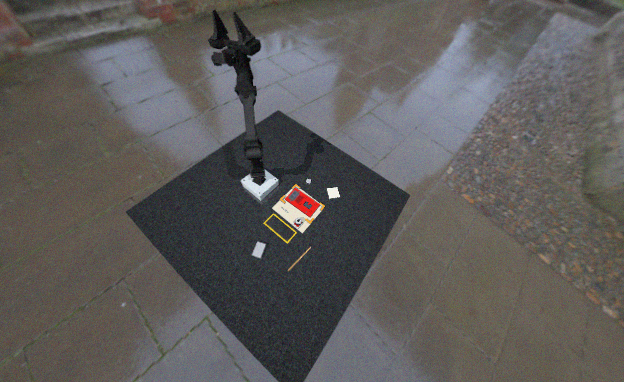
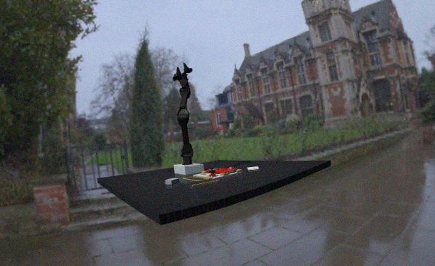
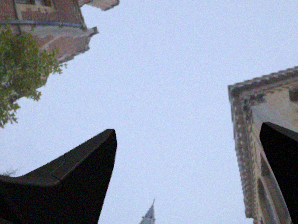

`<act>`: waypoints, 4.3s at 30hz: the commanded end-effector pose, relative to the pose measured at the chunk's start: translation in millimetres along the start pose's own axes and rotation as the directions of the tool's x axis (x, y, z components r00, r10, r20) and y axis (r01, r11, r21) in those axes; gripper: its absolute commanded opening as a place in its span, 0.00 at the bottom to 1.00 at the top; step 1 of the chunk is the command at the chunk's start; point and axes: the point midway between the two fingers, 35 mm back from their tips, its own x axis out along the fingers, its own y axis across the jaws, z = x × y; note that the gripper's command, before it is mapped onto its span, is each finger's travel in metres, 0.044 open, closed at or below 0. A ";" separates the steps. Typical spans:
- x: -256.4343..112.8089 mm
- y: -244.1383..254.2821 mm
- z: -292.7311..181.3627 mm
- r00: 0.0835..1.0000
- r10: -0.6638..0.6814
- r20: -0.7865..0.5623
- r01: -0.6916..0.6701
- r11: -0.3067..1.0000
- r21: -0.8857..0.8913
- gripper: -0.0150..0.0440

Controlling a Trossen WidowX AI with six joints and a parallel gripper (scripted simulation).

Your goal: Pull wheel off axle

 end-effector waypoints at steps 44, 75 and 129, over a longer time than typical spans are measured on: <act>-111.8 -21.7 -232.1 0.706 0.057 -0.706 -0.375 0.875 -0.305 0.76; -306.9 -211.3 -306.8 0.077 -0.397 -0.915 -0.394 0.831 -0.394 0.76; -645.7 -398.1 41.4 -0.909 -0.415 -0.044 -0.120 0.362 -0.924 0.76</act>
